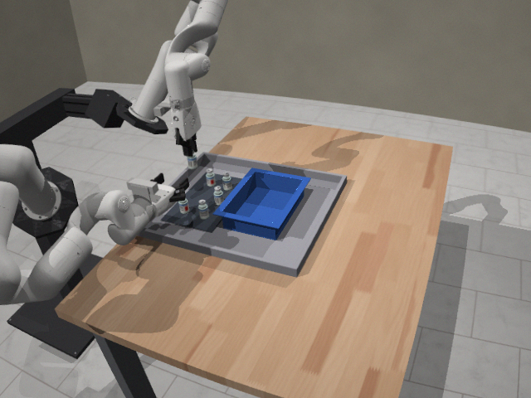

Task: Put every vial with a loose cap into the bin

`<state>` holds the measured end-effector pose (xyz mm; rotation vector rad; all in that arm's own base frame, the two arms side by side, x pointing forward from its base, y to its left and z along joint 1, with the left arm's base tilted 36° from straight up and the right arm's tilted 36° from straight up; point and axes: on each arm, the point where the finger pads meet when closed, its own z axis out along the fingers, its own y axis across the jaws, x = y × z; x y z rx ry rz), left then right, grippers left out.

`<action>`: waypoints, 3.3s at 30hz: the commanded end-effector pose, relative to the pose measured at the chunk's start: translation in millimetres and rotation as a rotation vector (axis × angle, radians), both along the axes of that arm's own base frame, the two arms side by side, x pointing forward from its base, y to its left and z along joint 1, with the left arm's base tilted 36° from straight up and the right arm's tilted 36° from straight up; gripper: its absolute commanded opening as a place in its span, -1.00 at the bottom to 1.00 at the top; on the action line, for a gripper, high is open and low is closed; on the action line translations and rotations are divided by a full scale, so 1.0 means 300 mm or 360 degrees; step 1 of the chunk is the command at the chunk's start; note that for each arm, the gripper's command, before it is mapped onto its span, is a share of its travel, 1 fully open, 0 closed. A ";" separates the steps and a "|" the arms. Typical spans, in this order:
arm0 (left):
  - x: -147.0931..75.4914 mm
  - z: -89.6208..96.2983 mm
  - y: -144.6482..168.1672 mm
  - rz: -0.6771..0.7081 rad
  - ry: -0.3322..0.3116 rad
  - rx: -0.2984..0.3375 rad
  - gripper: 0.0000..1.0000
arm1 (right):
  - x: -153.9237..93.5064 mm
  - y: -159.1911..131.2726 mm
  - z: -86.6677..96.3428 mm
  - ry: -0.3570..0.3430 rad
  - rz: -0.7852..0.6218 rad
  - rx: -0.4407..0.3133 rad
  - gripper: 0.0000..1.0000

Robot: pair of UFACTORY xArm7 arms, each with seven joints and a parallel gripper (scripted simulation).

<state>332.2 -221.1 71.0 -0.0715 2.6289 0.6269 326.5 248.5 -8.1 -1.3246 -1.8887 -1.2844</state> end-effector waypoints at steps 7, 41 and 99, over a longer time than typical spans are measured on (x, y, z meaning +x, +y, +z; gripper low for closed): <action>-0.001 0.007 -0.009 -0.0005 -0.0003 -0.0006 -0.54 | 0.006 0.084 -0.036 -0.0002 0.0006 0.0004 1.00; 0.000 0.008 -0.012 -0.0005 -0.0003 -0.0006 -0.54 | 0.028 0.260 -0.124 -0.0003 0.0008 0.0004 1.00; -0.001 0.009 -0.010 -0.0005 -0.0003 -0.0005 -0.54 | 0.038 0.342 -0.167 0.0000 0.0006 0.0006 -1.00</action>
